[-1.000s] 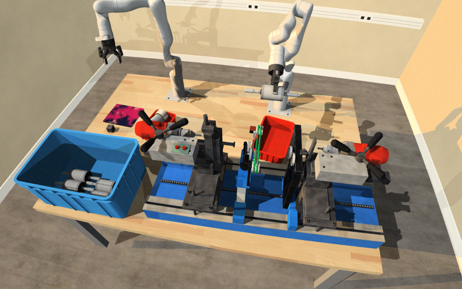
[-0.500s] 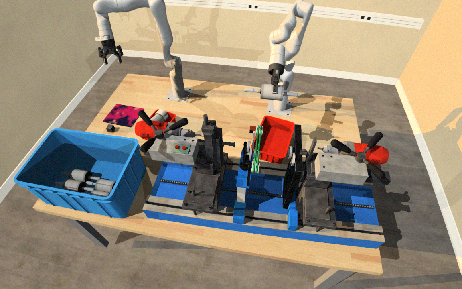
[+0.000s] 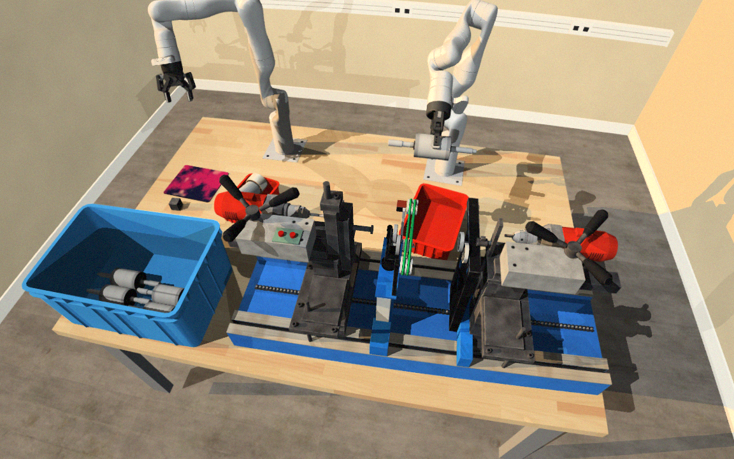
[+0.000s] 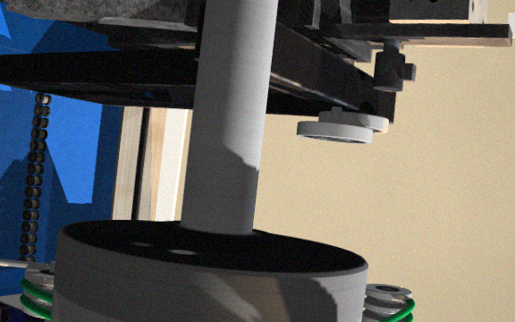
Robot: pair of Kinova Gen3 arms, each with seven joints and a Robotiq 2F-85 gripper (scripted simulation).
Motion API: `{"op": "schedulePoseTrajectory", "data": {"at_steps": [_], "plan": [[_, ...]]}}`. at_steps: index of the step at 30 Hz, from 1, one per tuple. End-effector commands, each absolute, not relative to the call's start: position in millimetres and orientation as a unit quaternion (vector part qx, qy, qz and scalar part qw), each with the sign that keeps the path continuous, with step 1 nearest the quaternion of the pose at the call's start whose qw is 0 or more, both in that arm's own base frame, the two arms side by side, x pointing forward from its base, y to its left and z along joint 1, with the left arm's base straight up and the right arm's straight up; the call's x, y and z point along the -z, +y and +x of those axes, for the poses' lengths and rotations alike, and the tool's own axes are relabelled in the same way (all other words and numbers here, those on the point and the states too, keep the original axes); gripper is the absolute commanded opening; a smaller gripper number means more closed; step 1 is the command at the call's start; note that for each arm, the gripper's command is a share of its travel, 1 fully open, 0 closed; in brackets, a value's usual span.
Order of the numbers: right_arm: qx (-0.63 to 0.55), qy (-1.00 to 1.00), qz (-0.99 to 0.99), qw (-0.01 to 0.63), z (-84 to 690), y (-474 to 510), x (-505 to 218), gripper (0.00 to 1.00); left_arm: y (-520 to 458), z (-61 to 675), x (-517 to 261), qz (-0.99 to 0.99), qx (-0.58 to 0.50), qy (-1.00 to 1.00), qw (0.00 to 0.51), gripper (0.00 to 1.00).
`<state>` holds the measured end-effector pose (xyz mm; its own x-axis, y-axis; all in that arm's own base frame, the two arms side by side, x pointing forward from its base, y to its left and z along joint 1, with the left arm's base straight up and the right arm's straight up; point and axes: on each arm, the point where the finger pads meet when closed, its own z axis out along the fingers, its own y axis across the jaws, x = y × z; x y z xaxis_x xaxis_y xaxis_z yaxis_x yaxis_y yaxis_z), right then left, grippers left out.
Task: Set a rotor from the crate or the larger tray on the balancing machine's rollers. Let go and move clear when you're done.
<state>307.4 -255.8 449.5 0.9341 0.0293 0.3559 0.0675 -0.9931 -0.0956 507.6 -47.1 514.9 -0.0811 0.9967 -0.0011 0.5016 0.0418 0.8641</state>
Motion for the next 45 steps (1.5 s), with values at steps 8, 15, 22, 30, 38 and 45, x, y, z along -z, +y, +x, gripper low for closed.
{"op": "schedulePoseTrajectory", "data": {"at_steps": [8,15,22,30,38,45], "plan": [[0.181,-0.025,-0.982,0.053,307.4,-255.9,-450.0,1.000,-46.5,514.8,-516.8,0.587,-0.367,0.637,0.340,0.099],[0.181,-0.025,-0.982,0.053,307.4,-255.9,-450.0,1.000,-45.7,523.9,-516.8,0.587,-0.367,0.637,0.340,0.099],[0.181,-0.025,-0.982,0.053,307.4,-255.9,-450.0,1.000,-44.8,534.0,-516.9,0.587,-0.367,0.637,0.340,0.099],[0.181,-0.025,-0.982,0.053,307.4,-255.9,-450.0,1.000,-43.6,548.2,-517.0,0.587,-0.367,0.637,0.340,0.099],[0.181,-0.025,-0.982,0.053,307.4,-255.9,-450.0,1.000,-42.0,567.1,-517.1,0.587,-0.367,0.637,0.340,0.099],[0.181,-0.025,-0.982,0.053,307.4,-255.9,-450.0,1.000,-40.8,580.3,-517.1,0.586,-0.367,0.637,0.340,0.099]]}}
